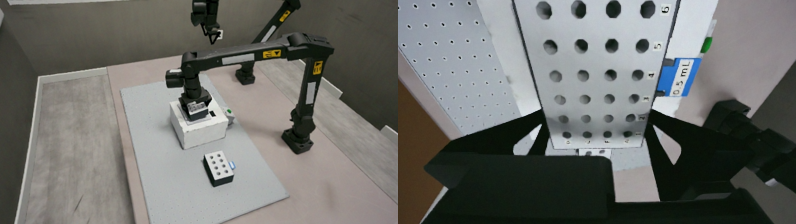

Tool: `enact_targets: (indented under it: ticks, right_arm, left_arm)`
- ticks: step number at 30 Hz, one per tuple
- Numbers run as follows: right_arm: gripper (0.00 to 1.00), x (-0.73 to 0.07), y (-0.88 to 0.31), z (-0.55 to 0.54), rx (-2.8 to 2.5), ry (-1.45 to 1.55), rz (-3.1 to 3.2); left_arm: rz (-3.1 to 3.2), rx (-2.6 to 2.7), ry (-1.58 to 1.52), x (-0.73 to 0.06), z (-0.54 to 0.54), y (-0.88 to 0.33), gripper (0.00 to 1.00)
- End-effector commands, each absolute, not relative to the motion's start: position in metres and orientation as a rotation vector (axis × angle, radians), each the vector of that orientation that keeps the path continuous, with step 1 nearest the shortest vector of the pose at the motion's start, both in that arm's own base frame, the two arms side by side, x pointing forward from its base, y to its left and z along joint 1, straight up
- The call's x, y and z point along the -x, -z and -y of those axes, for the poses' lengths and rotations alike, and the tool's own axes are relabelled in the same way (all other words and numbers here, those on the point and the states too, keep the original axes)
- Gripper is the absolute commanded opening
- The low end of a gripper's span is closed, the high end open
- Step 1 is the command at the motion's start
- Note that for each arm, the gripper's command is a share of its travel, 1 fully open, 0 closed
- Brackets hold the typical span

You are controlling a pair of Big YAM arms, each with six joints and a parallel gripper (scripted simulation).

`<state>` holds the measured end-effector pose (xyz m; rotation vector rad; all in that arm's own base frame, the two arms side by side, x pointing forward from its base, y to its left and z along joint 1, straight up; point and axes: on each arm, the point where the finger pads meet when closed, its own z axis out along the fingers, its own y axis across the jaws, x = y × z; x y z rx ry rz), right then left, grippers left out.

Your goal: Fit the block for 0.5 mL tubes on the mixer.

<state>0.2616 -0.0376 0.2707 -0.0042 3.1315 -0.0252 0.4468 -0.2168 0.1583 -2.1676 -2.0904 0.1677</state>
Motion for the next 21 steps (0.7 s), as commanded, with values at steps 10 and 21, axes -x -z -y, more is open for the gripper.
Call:
enact_targets:
  ticks: [10,21]
  right_arm:
    - [1.0,-0.276,-0.283,0.037,0.0,0.032,-3.086]
    - [1.0,-0.267,-0.266,0.036,0.001,0.024,-3.13]
  left_arm:
    - [2.183,2.295,-0.091,-0.47,0.233,-0.224,0.0]
    - [2.183,2.291,-0.093,-0.47,0.233,-0.223,0.0]
